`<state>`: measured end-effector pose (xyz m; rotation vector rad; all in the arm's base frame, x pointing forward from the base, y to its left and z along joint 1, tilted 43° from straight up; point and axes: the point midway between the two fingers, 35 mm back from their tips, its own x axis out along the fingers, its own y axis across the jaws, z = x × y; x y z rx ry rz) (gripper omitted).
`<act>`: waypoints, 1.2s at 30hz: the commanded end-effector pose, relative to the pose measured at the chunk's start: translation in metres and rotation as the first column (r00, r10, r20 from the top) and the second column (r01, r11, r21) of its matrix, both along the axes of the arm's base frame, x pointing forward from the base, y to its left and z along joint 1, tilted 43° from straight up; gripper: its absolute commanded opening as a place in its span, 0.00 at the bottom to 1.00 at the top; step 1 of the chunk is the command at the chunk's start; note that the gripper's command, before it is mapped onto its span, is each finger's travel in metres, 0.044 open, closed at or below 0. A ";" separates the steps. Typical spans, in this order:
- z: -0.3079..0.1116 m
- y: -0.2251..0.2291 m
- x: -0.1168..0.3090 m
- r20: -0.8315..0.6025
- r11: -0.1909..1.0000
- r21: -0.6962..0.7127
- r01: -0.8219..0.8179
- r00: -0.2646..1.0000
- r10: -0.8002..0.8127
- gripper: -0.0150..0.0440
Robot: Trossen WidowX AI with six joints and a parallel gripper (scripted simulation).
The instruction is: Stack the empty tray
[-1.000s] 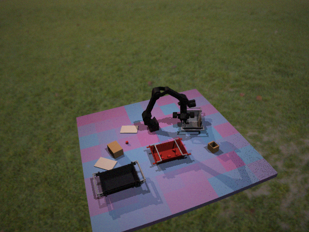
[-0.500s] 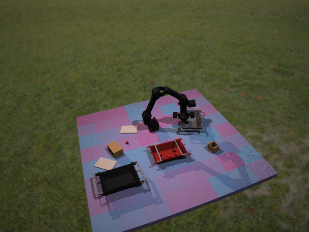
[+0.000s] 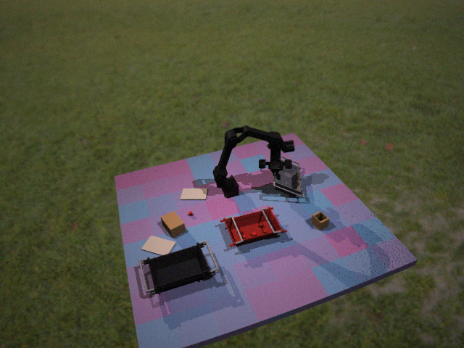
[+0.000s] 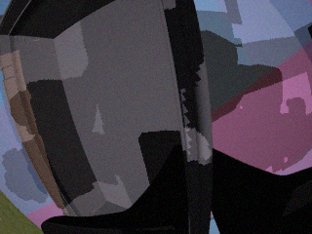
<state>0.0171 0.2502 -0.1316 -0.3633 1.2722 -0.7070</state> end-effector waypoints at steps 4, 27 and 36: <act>0.012 0.012 -0.003 0.002 1.000 0.016 -0.001 1.000 0.001 0.25; 0.025 0.065 -0.006 0.000 0.999 0.042 -0.004 1.000 0.004 0.25; 0.035 0.091 -0.008 -0.001 0.998 0.057 -0.006 1.000 0.006 0.25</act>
